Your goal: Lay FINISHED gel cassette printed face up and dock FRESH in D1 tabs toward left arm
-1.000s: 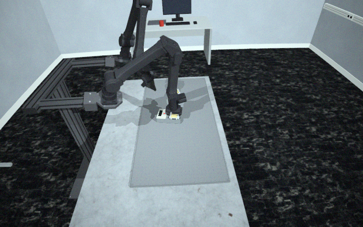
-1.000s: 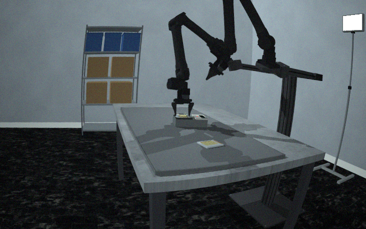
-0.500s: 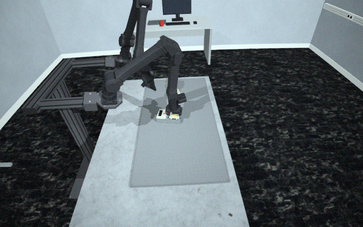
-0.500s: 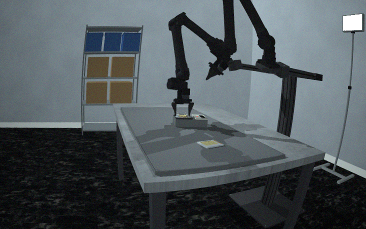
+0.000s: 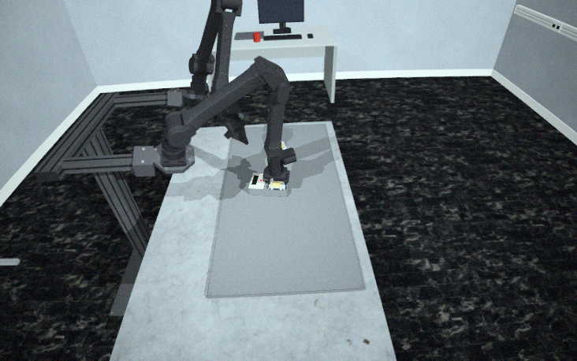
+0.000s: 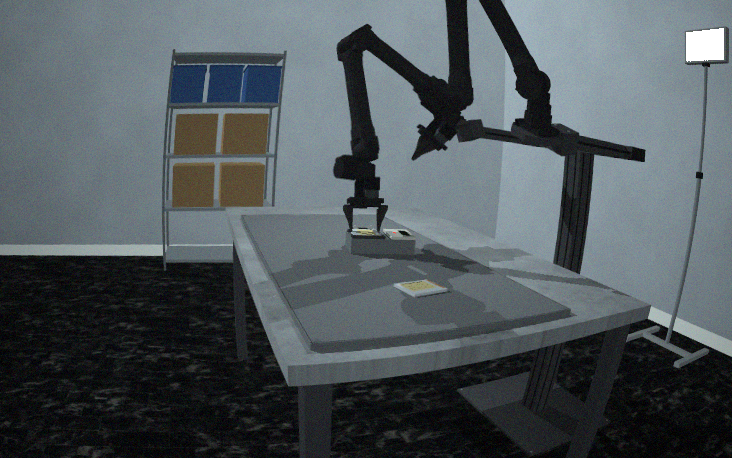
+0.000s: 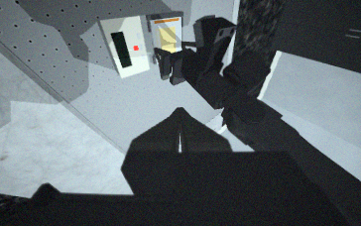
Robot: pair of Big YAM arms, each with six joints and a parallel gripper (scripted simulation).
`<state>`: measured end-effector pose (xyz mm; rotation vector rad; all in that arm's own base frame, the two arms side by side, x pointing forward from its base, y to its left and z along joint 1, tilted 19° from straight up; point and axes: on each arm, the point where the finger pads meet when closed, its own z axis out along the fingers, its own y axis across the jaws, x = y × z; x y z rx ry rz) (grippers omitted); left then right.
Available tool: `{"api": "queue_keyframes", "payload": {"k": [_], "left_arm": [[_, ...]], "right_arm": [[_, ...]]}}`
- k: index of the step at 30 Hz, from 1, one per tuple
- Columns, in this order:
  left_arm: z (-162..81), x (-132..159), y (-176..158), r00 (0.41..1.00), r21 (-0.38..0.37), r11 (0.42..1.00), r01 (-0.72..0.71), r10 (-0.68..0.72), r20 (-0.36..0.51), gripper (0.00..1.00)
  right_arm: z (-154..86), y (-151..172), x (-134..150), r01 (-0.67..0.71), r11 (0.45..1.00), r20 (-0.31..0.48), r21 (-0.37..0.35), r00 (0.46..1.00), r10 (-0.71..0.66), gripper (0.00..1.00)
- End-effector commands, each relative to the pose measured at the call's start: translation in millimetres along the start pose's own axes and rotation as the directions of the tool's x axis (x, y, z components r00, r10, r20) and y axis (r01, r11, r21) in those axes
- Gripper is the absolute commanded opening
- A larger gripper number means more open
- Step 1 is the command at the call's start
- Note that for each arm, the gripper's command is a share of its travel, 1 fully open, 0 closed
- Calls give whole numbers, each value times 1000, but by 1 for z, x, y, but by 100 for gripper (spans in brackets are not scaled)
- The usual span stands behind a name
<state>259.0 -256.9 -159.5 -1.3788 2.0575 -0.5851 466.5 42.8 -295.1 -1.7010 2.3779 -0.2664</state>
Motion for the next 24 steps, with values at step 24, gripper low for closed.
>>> {"api": "queue_keyframes", "payload": {"k": [24], "left_arm": [[-8,10,-11,963,-32,973,229,-222,154,0]], "right_arm": [[-2,-3,-4,3,1000,11,5,1000,-3,0]]}}
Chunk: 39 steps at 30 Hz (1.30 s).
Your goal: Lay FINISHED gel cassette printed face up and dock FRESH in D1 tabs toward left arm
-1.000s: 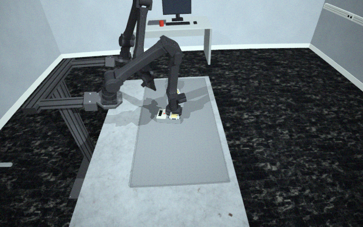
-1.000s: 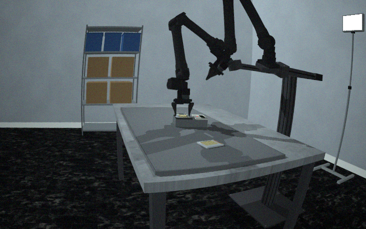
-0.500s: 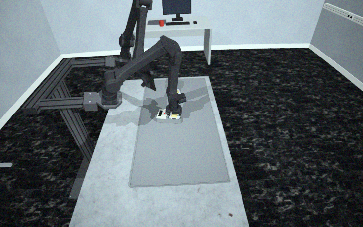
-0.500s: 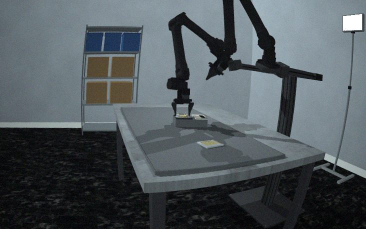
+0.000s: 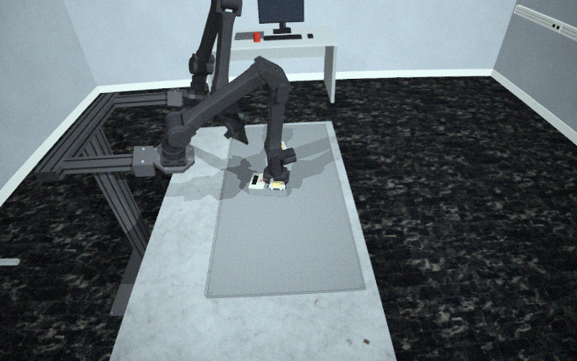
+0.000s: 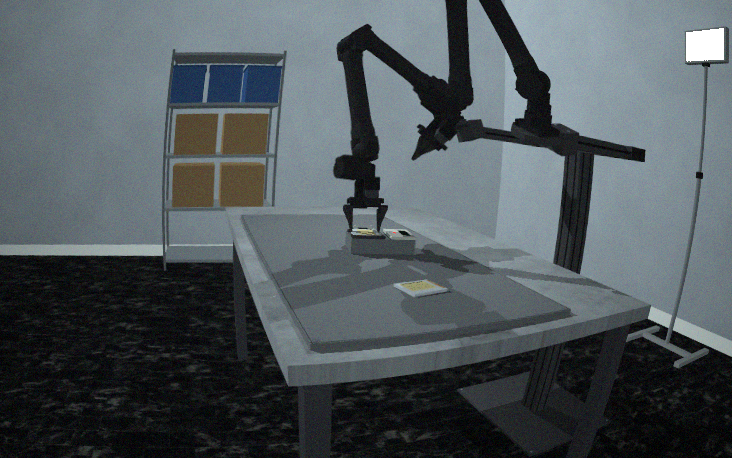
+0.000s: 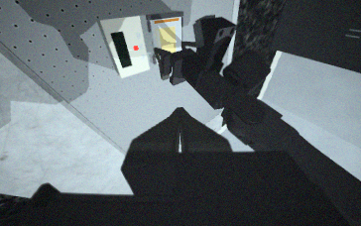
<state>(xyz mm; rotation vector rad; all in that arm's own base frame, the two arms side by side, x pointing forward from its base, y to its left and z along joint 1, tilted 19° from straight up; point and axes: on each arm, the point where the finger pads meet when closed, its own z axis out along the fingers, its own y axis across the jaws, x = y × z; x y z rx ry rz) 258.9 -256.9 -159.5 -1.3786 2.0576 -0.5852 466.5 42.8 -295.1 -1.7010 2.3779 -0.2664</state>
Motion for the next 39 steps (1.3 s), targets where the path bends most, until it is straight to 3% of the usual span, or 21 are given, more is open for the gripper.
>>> {"api": "queue_keyframes", "payload": {"k": [1,39], "left_arm": [[-8,10,-11,963,-32,973,230,-222,155,0],[-9,7,-8,963,-33,973,229,-221,155,0]], "right_arm": [[-2,-3,-4,3,1000,11,5,1000,-3,0],[-2,-3,-4,3,1000,11,5,1000,-3,0]]}}
